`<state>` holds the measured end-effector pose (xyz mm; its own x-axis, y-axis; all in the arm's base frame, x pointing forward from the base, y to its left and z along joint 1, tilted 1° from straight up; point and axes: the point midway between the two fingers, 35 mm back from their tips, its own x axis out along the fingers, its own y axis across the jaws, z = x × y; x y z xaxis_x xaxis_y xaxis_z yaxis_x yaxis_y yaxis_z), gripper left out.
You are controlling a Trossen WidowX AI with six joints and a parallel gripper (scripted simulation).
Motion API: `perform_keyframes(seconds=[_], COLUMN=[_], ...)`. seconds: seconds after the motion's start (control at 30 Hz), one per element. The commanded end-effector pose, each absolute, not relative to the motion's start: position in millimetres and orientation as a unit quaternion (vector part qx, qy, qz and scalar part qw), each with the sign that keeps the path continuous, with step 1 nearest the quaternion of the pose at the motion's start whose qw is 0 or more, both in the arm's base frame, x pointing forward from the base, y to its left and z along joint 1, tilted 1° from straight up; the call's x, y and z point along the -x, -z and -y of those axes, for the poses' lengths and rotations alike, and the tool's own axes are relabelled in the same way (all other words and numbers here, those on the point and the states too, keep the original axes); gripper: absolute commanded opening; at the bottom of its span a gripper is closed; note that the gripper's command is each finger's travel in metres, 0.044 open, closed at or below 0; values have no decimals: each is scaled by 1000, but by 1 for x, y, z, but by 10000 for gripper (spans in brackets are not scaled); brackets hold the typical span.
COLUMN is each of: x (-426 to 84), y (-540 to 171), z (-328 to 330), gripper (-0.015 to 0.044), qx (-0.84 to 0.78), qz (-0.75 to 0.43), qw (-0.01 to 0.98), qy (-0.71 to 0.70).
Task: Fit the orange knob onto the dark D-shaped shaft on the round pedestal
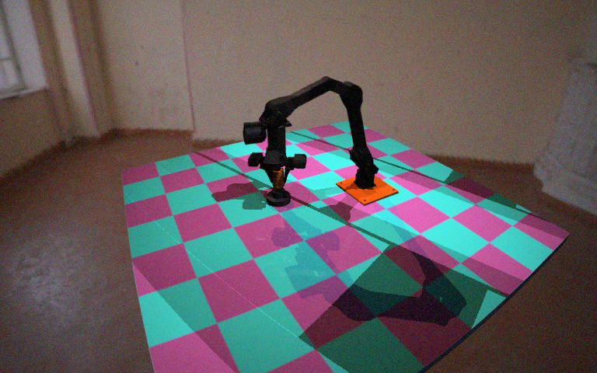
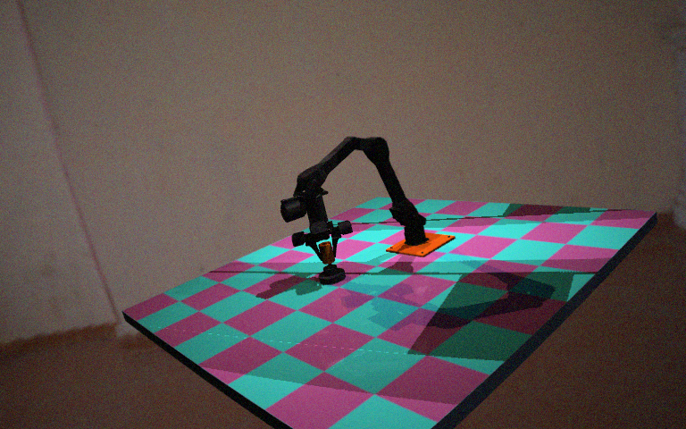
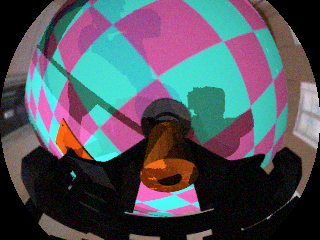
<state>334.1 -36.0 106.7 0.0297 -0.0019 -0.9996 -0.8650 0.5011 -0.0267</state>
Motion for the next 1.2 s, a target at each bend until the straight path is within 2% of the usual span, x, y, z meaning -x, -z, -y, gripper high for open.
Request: perform_keyframes(seconds=[0.0,0.7,1.17], x=[-337,-332,-335], y=[-107,-111,-107], z=[36,36,36], gripper=[0,0,0], qx=[362,362,425], qz=[-601,-601,-561], qw=[622,622,581], qy=[-348,-348,-409])
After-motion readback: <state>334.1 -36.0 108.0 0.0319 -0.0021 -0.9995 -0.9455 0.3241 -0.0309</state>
